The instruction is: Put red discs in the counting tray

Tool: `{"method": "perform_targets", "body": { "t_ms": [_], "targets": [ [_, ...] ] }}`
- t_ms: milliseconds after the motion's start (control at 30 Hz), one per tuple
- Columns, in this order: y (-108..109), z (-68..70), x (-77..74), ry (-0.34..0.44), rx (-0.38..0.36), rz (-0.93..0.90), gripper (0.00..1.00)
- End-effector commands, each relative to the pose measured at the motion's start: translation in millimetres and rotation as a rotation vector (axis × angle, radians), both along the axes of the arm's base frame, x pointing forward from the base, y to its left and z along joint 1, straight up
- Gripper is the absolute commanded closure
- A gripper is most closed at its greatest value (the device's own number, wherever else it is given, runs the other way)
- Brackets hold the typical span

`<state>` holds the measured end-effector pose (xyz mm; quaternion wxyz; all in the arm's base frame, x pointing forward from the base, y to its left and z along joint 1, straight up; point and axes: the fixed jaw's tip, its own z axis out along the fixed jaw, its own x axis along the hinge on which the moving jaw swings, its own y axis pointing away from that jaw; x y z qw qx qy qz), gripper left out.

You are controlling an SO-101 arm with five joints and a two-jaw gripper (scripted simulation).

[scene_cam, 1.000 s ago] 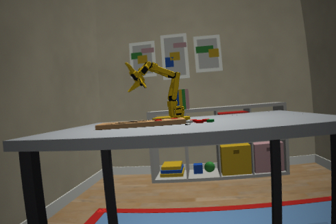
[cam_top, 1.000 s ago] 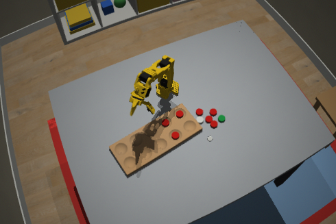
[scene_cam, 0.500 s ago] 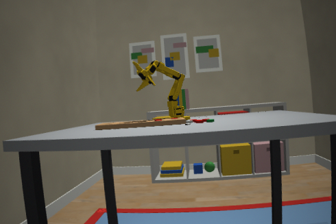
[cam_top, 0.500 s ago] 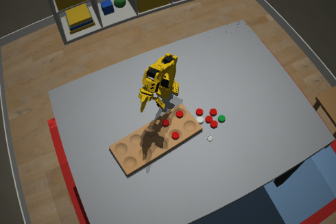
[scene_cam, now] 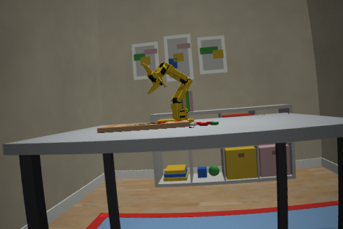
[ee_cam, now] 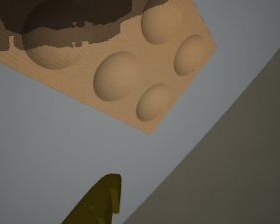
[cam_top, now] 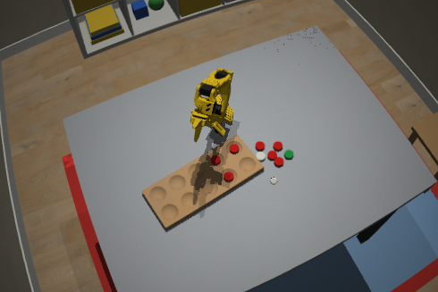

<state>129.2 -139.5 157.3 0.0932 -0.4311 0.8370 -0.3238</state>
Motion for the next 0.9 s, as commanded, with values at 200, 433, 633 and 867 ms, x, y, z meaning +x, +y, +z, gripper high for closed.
{"method": "perform_targets", "body": {
  "t_ms": [200, 433, 633, 867],
  "targets": [
    [22, 1.9, -2.9, -0.06, 0.016, 0.01, 0.0],
    [31, -2.3, -5.2, -0.067, 0.039, 0.013, 0.0],
    [40, -7.2, -7.9, -0.074, 0.063, 0.017, 0.0],
    [46, -10.8, -9.9, -0.078, 0.08, 0.019, 0.0]
  ]
}}
